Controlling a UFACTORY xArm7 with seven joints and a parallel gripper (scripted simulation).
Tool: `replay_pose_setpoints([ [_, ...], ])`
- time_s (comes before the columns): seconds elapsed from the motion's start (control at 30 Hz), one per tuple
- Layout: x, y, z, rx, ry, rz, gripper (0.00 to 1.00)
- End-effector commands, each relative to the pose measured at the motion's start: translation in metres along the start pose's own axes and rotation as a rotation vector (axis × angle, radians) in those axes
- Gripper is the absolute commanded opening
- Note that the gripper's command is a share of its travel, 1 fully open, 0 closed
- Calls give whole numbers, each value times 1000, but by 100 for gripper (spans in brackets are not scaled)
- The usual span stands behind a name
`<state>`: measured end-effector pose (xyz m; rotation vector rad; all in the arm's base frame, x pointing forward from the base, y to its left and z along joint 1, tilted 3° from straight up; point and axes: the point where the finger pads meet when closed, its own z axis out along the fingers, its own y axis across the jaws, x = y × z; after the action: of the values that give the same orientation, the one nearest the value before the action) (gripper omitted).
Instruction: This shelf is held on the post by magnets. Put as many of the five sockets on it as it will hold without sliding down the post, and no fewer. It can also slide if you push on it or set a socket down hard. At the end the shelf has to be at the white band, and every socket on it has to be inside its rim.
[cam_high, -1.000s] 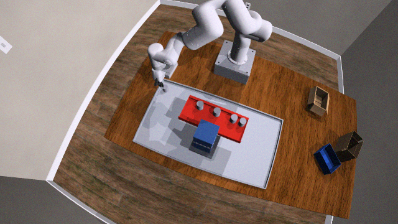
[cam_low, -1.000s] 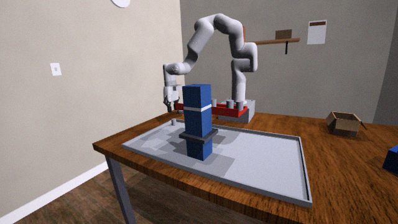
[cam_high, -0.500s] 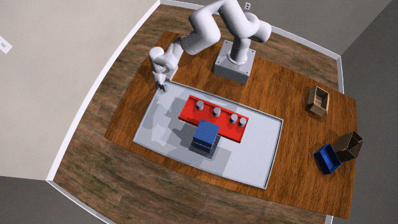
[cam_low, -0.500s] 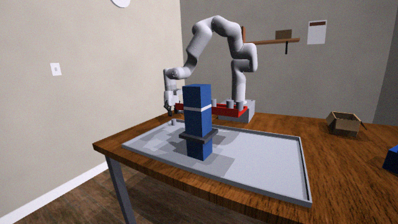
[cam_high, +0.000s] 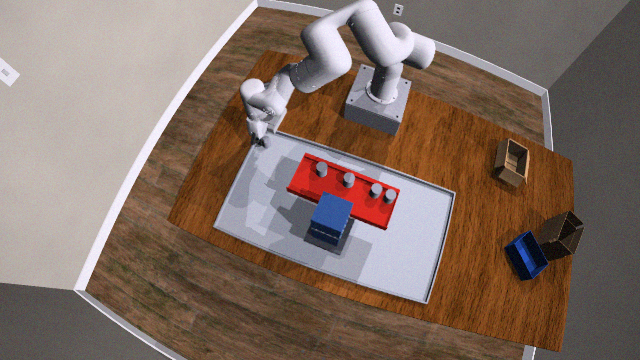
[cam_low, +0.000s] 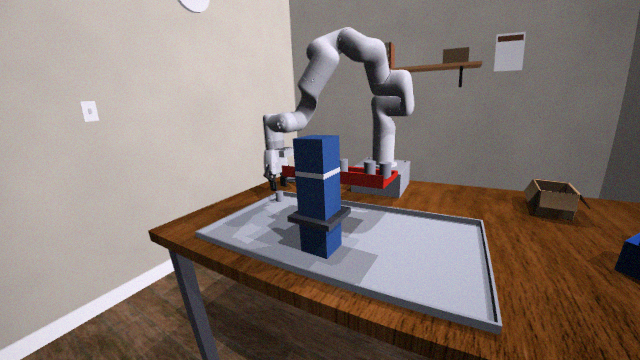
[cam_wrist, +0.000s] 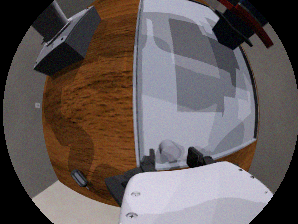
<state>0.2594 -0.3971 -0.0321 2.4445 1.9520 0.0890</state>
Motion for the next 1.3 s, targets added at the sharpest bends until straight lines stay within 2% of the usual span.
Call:
replay_pose_setpoints([
  [0.0, -2, 1, 8, -4, -3, 0, 61],
  [0.4, -2, 1, 13, -4, -3, 0, 61],
  [0.67, -2, 2, 29, -4, -3, 0, 61],
  [1.27, -2, 2, 32, -4, -3, 0, 61],
])
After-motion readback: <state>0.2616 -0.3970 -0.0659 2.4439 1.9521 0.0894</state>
